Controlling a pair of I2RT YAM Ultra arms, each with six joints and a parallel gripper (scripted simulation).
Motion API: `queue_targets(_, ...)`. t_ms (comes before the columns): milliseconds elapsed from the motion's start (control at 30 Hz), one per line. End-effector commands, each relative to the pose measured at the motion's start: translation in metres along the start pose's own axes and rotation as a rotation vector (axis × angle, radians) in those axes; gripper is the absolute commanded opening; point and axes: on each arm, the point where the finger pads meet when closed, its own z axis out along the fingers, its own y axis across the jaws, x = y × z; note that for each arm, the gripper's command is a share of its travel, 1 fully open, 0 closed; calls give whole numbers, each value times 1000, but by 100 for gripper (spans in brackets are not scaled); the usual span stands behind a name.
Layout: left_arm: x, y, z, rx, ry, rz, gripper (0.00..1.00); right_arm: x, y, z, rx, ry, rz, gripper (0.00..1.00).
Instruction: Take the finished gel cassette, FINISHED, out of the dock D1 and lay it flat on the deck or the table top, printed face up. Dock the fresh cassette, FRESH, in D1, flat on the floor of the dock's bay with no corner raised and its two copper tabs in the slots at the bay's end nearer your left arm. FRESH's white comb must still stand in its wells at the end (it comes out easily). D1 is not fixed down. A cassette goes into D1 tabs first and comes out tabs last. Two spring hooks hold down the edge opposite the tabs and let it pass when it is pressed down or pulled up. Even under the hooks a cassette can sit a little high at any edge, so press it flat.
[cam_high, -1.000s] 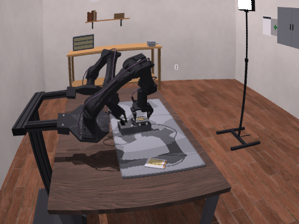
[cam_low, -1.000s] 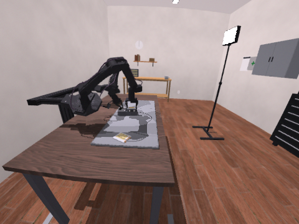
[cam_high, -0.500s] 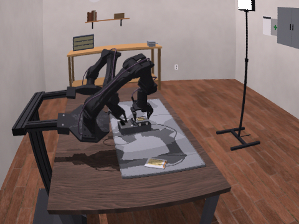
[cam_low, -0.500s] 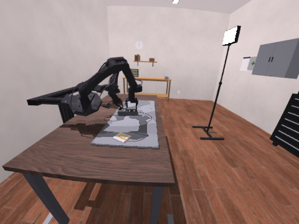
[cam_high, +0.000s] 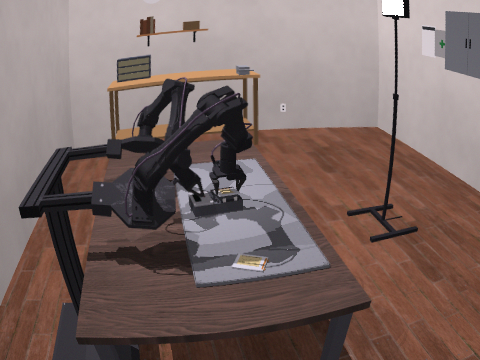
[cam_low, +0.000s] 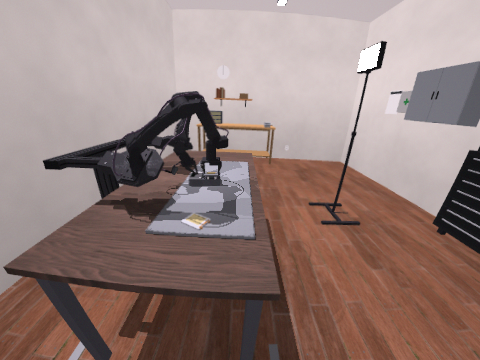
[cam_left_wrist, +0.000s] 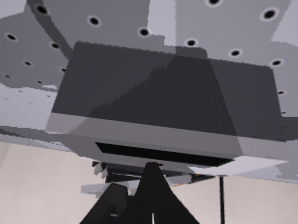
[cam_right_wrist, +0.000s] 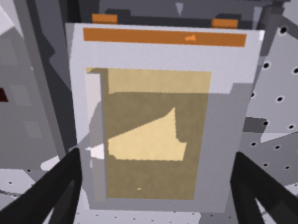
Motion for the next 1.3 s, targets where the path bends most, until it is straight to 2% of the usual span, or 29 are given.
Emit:
queue_targets(0,-59,-41,22,85,-151,123,0,-2,-7,-14,21,-18,-1,0)
queue_targets(1267,-59,-41,22,85,-151,123,0,-1,-13,-20,32,-25,7,0)
